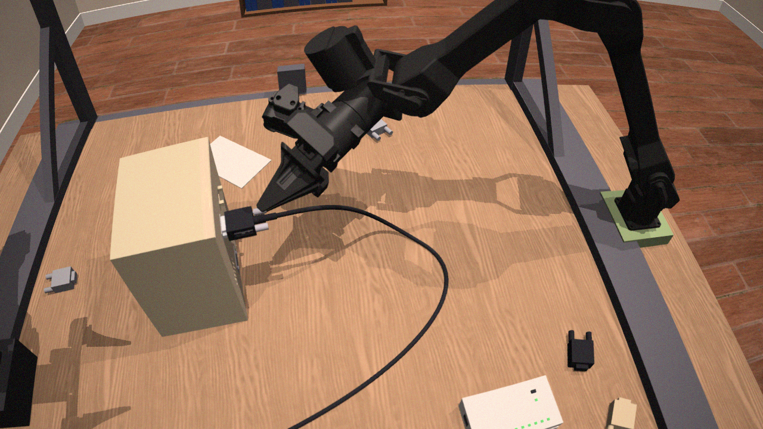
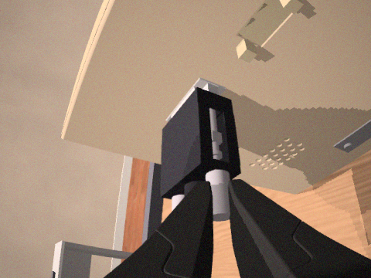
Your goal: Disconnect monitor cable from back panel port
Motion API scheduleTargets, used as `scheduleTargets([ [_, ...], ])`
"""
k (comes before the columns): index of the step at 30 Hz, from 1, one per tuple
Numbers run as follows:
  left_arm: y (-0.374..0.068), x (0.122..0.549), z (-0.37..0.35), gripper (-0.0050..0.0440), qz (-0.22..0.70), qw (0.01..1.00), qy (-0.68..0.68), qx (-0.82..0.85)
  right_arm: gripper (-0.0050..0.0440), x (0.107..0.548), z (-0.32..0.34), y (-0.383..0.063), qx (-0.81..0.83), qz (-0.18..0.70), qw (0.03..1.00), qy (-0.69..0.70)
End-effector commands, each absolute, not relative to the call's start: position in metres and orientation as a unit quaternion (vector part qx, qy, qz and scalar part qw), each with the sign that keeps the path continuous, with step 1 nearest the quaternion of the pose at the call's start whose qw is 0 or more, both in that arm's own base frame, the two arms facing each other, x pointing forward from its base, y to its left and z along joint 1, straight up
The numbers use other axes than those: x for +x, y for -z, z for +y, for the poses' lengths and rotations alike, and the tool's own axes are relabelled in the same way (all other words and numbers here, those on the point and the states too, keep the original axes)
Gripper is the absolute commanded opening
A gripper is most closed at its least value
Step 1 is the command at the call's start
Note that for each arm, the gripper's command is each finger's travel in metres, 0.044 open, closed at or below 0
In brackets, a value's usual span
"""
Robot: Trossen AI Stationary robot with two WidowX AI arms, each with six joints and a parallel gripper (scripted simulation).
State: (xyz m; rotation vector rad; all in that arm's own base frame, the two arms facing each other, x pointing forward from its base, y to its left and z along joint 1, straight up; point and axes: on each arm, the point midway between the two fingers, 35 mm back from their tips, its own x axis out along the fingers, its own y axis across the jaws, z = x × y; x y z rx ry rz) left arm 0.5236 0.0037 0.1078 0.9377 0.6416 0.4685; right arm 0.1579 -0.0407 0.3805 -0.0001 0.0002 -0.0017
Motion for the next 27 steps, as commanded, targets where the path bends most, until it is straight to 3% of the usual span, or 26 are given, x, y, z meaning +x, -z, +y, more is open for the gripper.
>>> scheduleTargets([
  [1,-0.1213,0.5245,0.0043,0.0,0.294,0.835,-0.217,0.412,0.044,0.1576,-0.0395,-0.3832,-0.003,-0.001,1.0,0.0],
  [22,-0.124,0.5242,0.0064,0.0,0.297,0.869,-0.198,0.342,0.044,0.1576,-0.0395,-0.3832,-0.003,-0.001,1.0,0.0],
  [27,-0.124,0.5242,0.0064,0.012,0.297,0.869,-0.198,0.342,0.044,0.1576,-0.0395,-0.3832,-0.003,-0.001,1.0,0.0],
])
